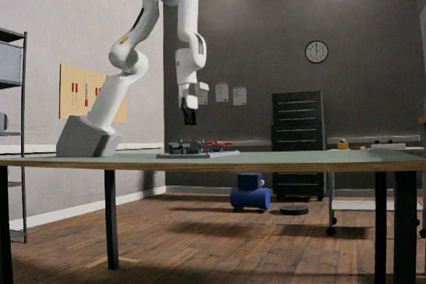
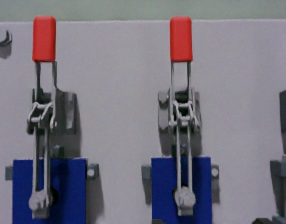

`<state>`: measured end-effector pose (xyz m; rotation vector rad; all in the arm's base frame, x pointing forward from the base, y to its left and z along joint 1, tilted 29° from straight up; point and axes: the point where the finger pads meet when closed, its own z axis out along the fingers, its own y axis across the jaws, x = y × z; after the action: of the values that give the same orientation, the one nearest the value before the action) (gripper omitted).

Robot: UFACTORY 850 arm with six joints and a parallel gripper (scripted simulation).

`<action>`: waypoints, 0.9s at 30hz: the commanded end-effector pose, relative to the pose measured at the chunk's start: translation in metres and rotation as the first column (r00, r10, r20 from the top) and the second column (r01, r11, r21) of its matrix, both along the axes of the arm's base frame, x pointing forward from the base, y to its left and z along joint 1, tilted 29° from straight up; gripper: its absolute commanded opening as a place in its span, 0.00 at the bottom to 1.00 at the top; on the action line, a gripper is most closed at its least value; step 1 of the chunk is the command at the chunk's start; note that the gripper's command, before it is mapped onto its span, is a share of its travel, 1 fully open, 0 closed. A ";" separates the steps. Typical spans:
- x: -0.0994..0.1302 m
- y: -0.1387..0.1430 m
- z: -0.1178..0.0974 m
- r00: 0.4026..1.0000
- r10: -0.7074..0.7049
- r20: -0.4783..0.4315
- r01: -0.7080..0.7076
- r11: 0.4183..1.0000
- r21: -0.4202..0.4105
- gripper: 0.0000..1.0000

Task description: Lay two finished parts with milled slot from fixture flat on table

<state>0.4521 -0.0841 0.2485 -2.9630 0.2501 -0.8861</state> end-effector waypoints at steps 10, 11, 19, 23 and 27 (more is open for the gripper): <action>0.029 -0.006 0.016 1.000 -0.002 0.010 0.002 1.000 -0.005 0.48; 0.032 -0.006 0.018 1.000 -0.002 0.010 0.002 1.000 -0.005 0.48; 0.057 -0.011 0.031 1.000 -0.002 0.010 0.002 1.000 -0.005 0.48; 0.063 -0.012 0.035 1.000 -0.002 0.010 0.002 1.000 -0.005 0.48; 0.075 -0.014 0.042 1.000 -0.002 0.010 0.002 1.000 -0.005 0.48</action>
<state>0.5149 -0.0959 0.2826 -2.9601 0.2549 -0.9472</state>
